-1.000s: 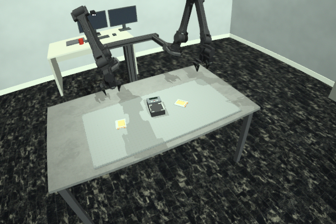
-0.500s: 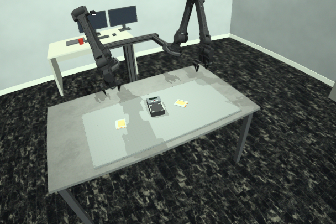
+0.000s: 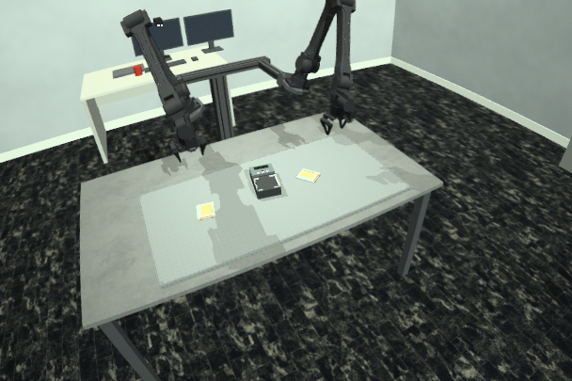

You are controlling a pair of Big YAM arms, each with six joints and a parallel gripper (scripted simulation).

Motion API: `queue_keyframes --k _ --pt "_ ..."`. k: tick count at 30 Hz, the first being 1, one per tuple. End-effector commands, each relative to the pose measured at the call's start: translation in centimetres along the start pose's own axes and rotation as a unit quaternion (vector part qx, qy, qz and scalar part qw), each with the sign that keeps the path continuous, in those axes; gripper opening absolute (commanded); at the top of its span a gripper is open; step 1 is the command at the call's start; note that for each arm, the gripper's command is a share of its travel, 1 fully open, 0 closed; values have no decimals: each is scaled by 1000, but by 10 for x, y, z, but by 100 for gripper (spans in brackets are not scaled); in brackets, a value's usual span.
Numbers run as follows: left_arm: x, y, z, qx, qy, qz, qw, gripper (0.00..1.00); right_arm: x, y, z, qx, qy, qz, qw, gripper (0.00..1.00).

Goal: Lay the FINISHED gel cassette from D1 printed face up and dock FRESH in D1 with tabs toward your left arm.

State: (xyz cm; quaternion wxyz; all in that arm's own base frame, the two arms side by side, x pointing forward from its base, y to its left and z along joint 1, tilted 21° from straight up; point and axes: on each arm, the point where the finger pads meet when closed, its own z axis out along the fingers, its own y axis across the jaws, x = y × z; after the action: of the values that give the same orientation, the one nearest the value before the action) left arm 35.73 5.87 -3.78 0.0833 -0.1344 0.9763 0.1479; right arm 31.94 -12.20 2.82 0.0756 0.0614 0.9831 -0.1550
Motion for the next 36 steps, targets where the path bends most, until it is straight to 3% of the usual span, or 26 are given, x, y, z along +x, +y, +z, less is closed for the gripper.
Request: queue_keyframes --k 1,36 --pt "-17 -10 2 2 -16 -29 999 98 -15 1 -9 1 -12 0 1000 100" --pt "16 -110 114 1 -22 -208 978 98 -15 1 -9 1 -12 0 1000 100"
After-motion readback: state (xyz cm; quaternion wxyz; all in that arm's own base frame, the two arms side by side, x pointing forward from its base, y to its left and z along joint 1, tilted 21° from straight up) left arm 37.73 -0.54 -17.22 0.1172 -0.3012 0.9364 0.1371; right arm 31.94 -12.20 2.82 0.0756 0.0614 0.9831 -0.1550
